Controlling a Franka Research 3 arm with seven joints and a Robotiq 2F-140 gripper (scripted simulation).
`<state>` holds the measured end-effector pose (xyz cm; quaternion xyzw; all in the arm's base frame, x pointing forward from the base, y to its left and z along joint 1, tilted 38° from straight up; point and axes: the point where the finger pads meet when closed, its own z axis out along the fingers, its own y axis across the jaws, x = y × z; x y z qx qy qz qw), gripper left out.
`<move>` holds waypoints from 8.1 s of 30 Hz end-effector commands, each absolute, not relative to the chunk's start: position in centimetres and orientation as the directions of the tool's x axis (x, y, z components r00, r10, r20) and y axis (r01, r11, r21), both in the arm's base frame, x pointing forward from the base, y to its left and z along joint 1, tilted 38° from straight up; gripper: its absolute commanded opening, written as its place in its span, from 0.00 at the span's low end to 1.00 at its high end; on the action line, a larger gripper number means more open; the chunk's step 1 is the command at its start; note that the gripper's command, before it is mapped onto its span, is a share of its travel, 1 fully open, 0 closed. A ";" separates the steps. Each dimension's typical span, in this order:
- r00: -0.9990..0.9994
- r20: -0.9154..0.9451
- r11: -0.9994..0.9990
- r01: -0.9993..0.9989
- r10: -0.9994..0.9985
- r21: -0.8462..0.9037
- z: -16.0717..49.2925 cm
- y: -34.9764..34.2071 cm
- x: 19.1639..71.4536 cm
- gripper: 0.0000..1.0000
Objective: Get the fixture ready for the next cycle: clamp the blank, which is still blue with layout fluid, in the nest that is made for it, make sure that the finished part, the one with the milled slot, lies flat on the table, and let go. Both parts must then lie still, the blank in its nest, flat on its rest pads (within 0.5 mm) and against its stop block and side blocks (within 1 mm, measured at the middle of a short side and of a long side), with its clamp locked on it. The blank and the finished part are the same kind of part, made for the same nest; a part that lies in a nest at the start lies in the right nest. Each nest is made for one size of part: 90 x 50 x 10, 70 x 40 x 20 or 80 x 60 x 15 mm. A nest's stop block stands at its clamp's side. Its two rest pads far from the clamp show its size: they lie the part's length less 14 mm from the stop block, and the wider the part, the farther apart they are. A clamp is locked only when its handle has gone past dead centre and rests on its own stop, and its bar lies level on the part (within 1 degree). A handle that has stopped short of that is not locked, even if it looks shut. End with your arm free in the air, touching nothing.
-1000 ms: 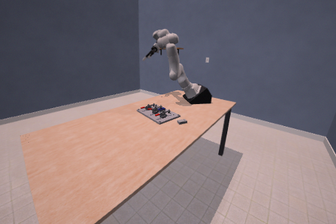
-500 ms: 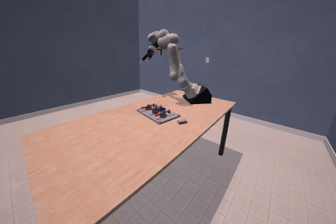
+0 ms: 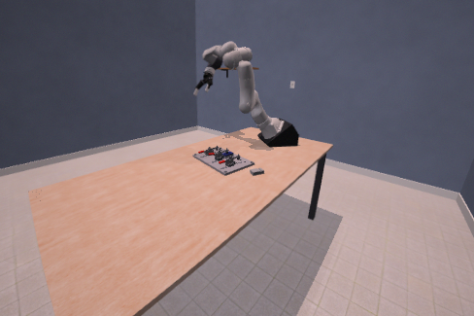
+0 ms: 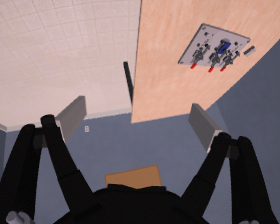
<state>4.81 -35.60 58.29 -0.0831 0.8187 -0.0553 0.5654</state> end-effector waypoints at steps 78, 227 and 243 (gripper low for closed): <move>-0.443 -0.687 0.804 -0.459 -0.576 -0.379 53.4 -31.1 17.6 1.00; 0.723 0.438 -0.805 -0.594 -0.534 0.000 38.1 -0.5 36.8 1.00; 0.829 0.516 -0.915 -0.357 -0.217 0.189 36.5 4.7 36.8 1.00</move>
